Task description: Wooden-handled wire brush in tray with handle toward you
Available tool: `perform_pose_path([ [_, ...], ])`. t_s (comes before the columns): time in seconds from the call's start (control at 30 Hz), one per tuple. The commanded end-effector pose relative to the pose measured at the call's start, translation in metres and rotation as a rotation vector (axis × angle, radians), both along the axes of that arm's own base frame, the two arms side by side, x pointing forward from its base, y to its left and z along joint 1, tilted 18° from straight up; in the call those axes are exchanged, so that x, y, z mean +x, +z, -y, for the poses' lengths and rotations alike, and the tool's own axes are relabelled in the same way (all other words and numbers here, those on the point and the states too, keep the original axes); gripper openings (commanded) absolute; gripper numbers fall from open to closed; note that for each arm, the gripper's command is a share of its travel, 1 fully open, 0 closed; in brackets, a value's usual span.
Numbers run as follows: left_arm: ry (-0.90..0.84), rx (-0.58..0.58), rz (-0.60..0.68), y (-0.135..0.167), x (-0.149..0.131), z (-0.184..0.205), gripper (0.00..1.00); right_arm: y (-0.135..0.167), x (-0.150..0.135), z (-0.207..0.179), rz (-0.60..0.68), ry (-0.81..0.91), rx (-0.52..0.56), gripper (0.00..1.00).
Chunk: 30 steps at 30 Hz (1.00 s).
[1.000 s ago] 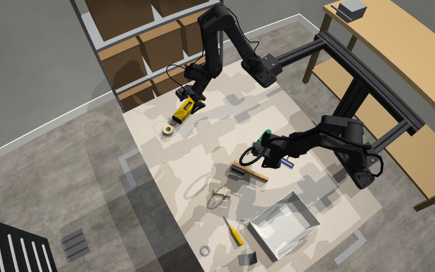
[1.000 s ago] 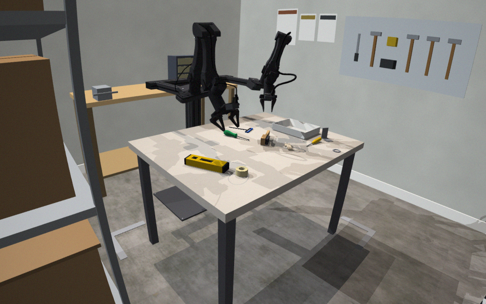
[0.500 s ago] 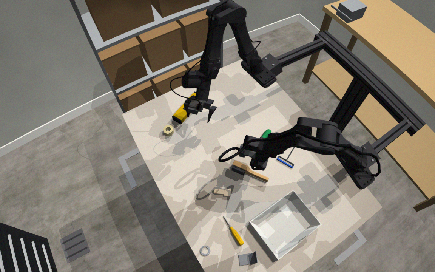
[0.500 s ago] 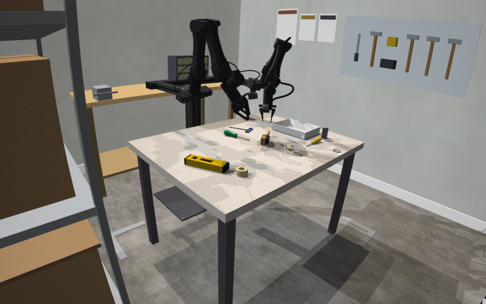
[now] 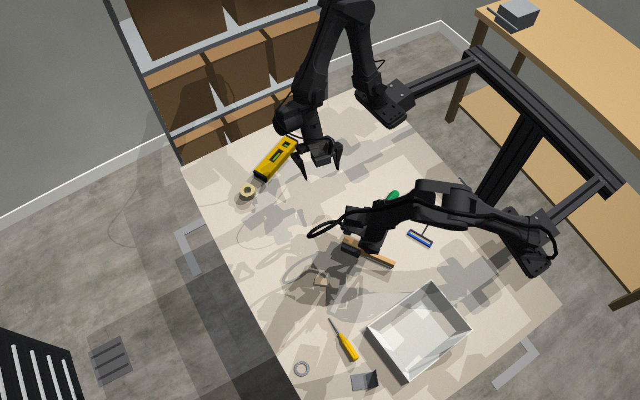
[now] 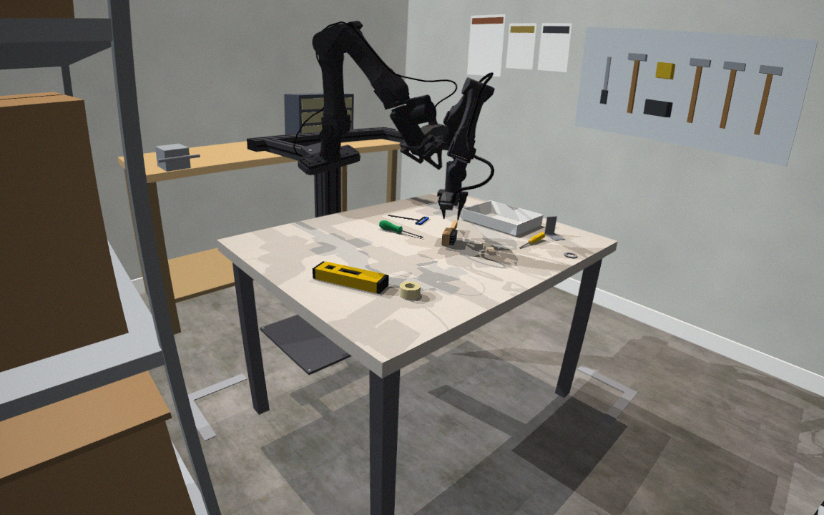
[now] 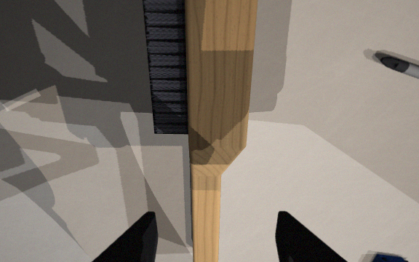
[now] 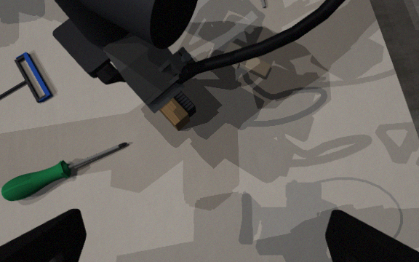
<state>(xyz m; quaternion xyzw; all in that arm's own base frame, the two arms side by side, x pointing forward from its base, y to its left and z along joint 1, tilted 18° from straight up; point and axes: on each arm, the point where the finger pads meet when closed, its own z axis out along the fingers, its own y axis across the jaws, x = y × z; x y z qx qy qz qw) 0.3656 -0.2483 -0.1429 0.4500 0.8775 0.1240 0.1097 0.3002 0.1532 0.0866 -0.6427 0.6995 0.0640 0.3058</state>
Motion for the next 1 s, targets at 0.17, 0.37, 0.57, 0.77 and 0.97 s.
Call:
perform_pose_path([
  [0.17, -0.011, 0.011, -0.016, -0.006, 0.013, 0.010, 0.50, 0.037, -0.054, -0.030, -0.064, 0.309, -0.052, 1.00],
  [0.37, -0.014, 0.011, -0.015, -0.007, 0.012, 0.012, 0.50, 0.042, -0.049, -0.034, -0.035, 0.306, -0.050, 1.00],
  [0.57, -0.017, 0.008, -0.020, -0.011, 0.014, 0.010, 0.50, 0.042, -0.049, -0.034, -0.035, 0.306, -0.050, 1.00],
  [0.77, -0.017, -0.002, -0.011, -0.019, 0.019, 0.012, 0.50, 0.042, -0.049, -0.034, -0.035, 0.306, -0.050, 1.00],
  [0.97, -0.017, -0.002, -0.011, -0.028, 0.022, 0.011, 0.50, 0.042, -0.049, -0.034, -0.035, 0.306, -0.050, 1.00],
])
